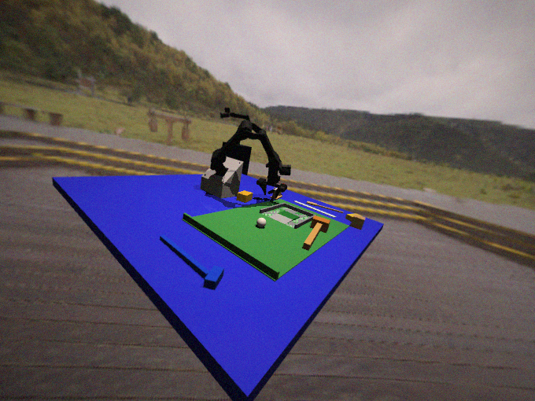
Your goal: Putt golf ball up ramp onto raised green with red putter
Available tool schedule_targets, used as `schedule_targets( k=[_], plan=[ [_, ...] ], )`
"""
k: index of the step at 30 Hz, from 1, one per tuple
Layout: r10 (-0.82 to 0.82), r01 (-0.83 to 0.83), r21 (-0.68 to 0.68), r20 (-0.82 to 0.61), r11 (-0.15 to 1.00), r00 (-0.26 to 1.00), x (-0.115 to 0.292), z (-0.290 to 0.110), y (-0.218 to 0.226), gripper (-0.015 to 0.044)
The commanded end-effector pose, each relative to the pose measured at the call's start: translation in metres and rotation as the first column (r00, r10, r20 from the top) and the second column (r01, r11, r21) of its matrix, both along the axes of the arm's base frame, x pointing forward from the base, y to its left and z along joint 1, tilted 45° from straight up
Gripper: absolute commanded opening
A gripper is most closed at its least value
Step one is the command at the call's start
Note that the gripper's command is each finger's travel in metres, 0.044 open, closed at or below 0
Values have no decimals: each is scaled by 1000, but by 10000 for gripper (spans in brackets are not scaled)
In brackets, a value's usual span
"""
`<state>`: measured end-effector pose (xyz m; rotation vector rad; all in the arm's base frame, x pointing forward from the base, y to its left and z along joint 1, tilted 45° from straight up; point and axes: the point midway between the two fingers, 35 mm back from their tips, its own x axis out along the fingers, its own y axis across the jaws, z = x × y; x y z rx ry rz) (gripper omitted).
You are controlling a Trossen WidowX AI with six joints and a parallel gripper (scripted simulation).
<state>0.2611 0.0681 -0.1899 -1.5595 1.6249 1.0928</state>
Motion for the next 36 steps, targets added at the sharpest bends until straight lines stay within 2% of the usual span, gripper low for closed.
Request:
schedule_targets(
  k=[1,9,16,21,30,36],
  plan=[
    [0,0,0,1,1000,1000,0,0,0,256],
    [0,0,0,1,1000,1000,0,0,0,46],
    [0,0,0,1,1000,1000,0,0,0,0],
    [0,0,3,1,1000,1000,4,14,15,0],
    [-1,1,6,-2,1000,1000,8,68,67,0],
    [9,-9,-1,3,1000,1000,8,67,64,0]
  ],
)
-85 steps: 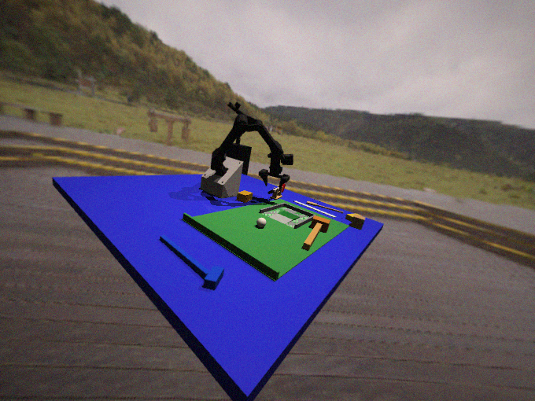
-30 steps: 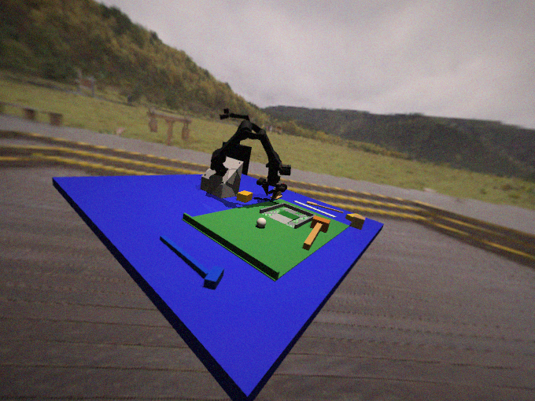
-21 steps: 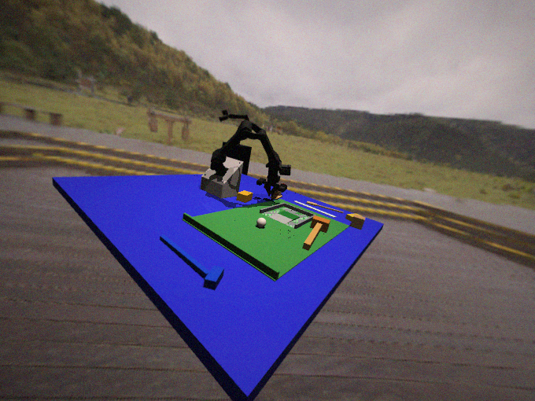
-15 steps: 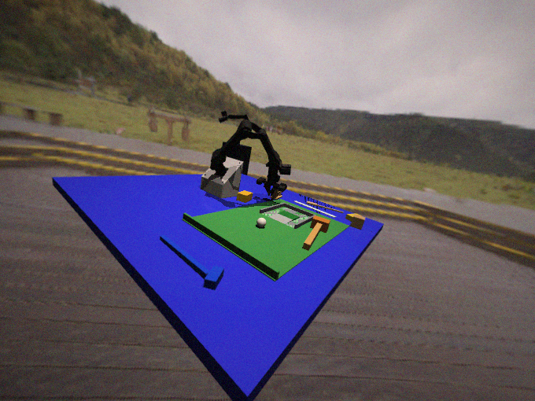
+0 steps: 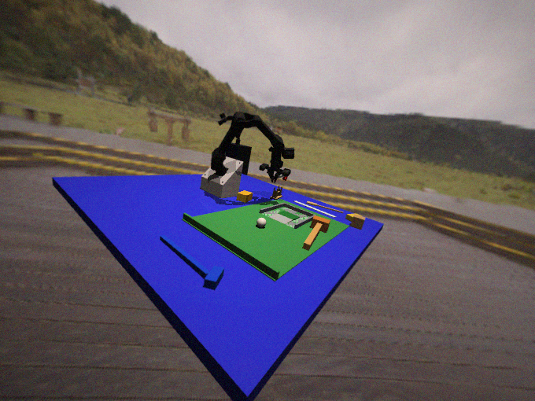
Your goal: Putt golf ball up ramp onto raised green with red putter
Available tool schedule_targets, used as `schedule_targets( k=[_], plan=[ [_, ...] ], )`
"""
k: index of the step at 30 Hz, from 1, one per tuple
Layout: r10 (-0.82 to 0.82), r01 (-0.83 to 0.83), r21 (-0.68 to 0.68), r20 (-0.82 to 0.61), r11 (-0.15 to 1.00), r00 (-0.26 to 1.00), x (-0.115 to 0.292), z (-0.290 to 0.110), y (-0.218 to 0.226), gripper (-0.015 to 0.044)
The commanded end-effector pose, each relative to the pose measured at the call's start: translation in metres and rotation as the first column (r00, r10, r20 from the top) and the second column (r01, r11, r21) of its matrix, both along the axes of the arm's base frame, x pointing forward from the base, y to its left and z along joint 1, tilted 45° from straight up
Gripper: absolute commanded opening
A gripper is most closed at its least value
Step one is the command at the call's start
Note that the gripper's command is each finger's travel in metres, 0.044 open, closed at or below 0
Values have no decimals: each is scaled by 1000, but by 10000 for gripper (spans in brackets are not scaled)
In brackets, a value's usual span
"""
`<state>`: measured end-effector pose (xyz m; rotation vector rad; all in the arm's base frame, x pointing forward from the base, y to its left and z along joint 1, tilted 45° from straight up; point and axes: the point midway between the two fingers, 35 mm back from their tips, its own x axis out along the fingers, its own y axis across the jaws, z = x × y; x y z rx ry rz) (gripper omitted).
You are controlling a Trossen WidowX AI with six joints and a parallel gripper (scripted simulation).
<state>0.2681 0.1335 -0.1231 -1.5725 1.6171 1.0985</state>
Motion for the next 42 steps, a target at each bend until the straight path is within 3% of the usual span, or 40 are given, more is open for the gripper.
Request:
schedule_targets(
  k=[1,10,20,42],
  plan=[
    [-16,16,-2,11,1000,1000,3,3,-3,0],
    [-223,228,-7,166,974,960,33,52,-40,0],
    [-436,457,17,337,889,835,53,109,-92,0],
    [-699,826,178,643,535,314,33,229,-215,0]
  ],
)
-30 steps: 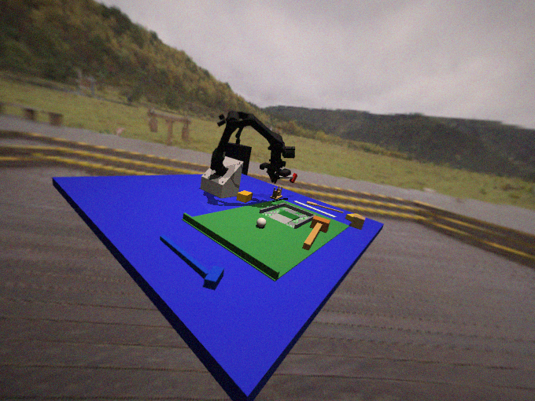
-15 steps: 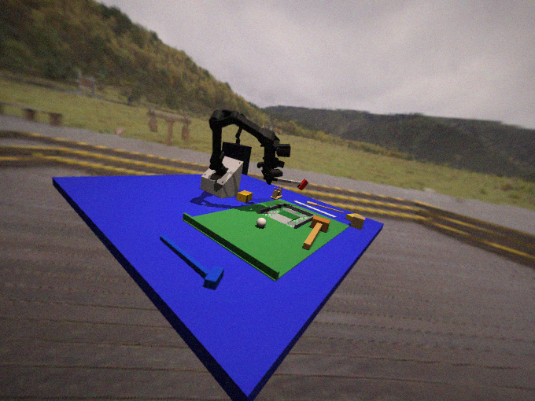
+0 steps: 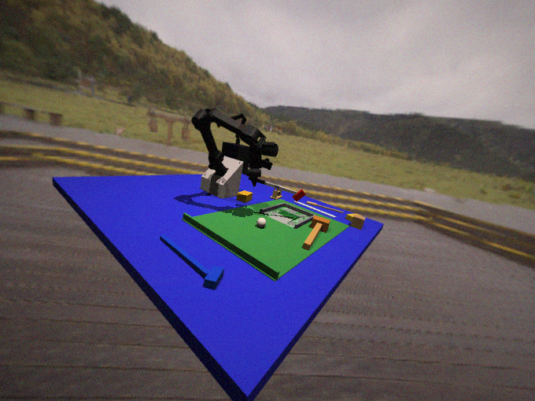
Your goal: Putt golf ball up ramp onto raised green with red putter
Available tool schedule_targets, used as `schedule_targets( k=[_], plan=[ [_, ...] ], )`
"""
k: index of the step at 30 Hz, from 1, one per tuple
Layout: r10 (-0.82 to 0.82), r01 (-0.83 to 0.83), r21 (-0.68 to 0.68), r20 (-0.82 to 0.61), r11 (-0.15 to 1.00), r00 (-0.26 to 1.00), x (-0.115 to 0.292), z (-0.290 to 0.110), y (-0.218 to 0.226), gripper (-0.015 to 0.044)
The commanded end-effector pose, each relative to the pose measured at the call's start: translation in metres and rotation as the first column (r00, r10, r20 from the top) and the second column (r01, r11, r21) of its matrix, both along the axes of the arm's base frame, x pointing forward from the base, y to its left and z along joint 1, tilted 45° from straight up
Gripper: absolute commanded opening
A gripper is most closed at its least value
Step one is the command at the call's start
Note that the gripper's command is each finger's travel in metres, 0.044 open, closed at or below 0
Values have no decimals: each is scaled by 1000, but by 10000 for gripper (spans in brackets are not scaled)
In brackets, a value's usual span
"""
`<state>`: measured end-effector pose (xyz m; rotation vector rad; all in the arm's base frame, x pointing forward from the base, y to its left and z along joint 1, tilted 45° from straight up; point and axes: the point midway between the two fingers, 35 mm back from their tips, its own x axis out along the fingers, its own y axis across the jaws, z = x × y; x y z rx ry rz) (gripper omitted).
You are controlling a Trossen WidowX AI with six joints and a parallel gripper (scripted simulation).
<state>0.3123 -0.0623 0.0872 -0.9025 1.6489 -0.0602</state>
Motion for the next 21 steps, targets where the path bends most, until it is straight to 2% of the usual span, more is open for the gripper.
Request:
schedule_targets(
  k=[1,16,21],
  plan=[
    [-115,117,-30,80,993,990,-14,24,-24,0],
    [-436,489,-75,353,869,828,-78,95,-91,0],
    [-461,523,-75,380,849,802,-86,102,-96,0]
  ],
)
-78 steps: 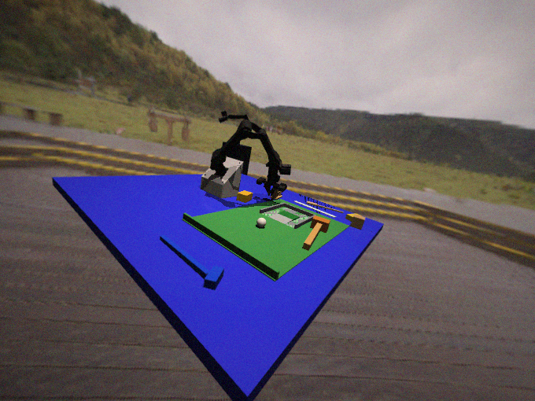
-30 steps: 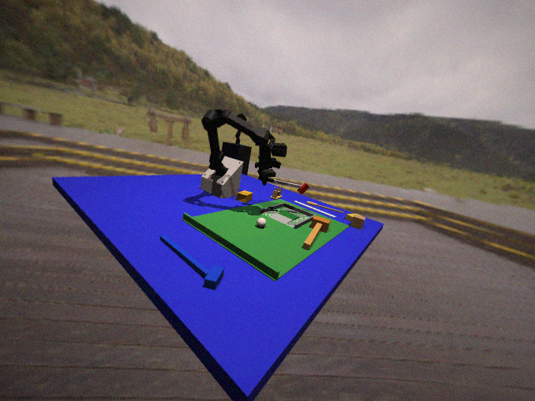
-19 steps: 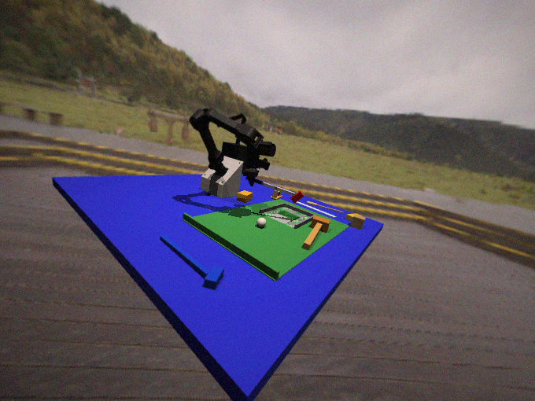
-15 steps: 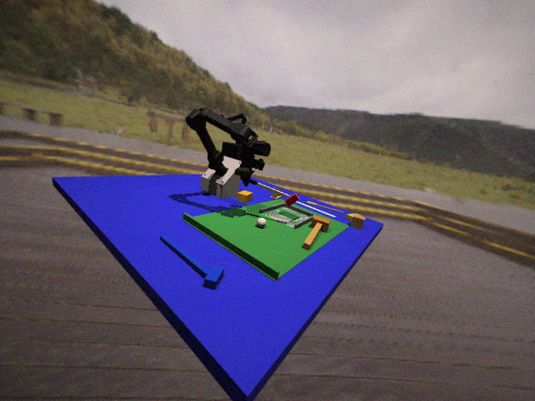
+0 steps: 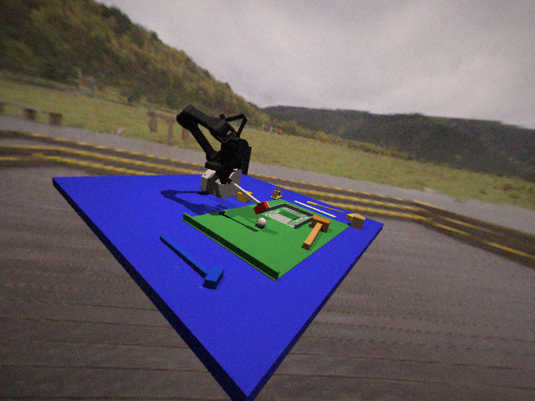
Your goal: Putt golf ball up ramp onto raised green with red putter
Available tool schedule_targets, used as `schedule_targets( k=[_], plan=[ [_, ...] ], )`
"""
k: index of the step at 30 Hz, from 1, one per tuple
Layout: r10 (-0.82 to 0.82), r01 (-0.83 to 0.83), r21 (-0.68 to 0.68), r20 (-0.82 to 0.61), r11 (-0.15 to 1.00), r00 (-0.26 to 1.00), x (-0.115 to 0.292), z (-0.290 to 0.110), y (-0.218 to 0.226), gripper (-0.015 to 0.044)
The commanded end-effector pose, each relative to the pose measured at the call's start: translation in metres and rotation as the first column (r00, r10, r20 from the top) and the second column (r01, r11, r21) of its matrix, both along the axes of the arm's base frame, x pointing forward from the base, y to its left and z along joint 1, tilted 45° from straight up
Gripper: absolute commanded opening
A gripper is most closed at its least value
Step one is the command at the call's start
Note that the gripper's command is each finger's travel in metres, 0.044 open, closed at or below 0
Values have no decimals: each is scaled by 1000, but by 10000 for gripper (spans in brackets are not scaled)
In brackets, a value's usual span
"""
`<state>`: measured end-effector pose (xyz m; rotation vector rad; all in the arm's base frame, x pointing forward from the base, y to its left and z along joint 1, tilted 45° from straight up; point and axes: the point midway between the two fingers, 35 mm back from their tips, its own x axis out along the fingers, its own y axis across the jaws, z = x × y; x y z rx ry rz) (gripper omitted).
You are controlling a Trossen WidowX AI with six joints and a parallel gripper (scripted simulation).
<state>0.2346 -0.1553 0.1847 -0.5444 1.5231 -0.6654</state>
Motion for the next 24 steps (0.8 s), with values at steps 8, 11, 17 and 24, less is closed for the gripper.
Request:
schedule_targets(
  k=[8,11,17,24],
  plan=[
    [-32,33,-13,20,999,999,-9,-6,-13,0],
    [-32,33,-14,20,999,999,-10,-16,-23,0],
    [-32,32,-16,20,999,999,-11,-24,-31,0],
    [-32,33,-16,20,999,999,-12,-28,-36,0]
  ],
)
